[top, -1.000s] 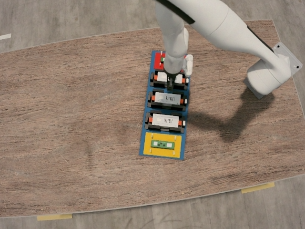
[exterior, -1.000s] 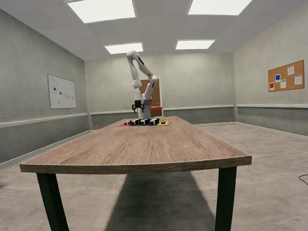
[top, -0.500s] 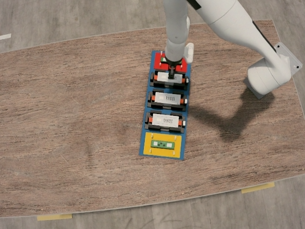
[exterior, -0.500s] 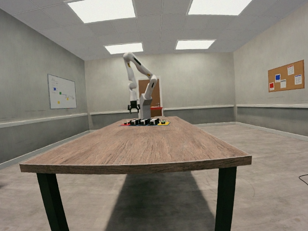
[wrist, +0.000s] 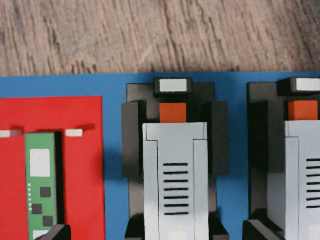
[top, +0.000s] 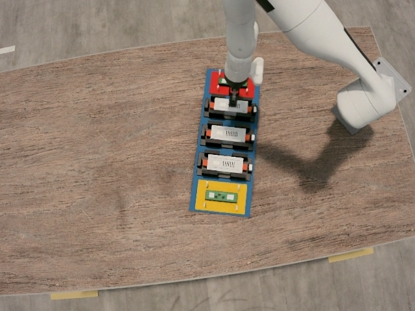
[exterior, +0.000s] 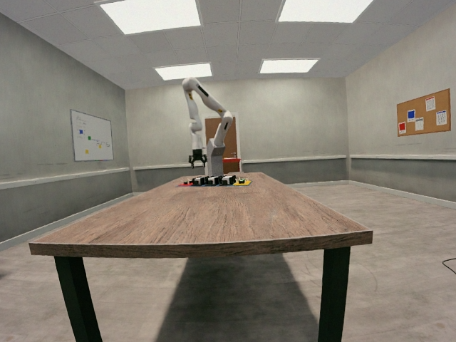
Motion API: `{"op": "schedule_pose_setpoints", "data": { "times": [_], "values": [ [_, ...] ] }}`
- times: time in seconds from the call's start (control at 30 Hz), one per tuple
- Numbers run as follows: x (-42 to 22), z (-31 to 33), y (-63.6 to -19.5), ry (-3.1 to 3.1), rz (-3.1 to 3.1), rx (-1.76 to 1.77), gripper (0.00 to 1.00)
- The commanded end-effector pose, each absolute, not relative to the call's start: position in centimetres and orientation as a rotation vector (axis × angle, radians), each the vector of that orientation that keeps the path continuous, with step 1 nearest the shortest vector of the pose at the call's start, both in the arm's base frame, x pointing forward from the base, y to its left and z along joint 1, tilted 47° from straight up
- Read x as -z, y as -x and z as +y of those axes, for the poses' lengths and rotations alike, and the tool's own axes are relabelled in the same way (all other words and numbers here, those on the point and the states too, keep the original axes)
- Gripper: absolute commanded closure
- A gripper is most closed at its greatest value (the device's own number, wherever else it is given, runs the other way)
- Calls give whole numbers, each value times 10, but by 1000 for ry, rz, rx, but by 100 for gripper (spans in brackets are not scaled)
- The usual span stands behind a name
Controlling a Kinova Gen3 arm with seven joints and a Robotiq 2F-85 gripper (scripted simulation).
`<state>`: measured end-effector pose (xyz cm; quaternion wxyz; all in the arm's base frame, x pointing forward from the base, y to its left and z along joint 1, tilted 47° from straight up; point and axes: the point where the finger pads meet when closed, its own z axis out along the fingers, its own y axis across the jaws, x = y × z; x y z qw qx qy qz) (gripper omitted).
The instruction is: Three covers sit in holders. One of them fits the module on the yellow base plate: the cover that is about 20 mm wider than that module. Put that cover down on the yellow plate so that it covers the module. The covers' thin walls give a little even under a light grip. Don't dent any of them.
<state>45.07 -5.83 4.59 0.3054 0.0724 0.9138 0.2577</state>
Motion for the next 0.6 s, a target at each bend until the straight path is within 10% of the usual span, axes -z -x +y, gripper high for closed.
{"op": "schedule_pose_setpoints", "data": {
  "times": [0.0, 0.57],
  "values": [
    [-46, -59, -451, -192, 2419, -681, 0],
    [-50, -53, -450, -192, 2419, -681, 0]
  ]
}}
